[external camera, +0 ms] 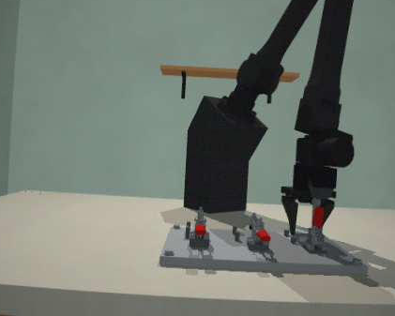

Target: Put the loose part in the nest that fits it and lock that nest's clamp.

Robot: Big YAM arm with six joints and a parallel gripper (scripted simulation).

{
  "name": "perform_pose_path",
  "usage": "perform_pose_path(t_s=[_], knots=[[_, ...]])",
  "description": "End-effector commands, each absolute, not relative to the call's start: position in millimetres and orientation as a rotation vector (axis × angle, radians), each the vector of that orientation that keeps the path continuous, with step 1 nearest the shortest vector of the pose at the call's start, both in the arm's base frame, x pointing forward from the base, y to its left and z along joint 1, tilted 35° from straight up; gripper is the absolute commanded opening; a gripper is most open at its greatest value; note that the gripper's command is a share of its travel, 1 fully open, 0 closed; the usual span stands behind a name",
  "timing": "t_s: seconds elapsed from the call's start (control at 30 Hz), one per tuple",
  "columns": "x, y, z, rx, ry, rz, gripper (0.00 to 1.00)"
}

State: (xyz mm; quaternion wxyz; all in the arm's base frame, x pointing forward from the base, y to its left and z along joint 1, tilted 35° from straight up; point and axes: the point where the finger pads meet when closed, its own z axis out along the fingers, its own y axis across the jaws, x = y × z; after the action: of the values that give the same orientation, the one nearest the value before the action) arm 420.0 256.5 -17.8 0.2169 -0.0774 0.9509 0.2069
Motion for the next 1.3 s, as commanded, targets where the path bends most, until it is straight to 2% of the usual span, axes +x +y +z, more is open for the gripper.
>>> perform_pose_path(t_s=[0.0, 1.27], knots=[[424.0, 253.9, -16.7, -0.206, 2.634, 0.569, 0.0], [422.7, 248.5, -18.4, -0.201, 2.628, 0.569, 0.0]])
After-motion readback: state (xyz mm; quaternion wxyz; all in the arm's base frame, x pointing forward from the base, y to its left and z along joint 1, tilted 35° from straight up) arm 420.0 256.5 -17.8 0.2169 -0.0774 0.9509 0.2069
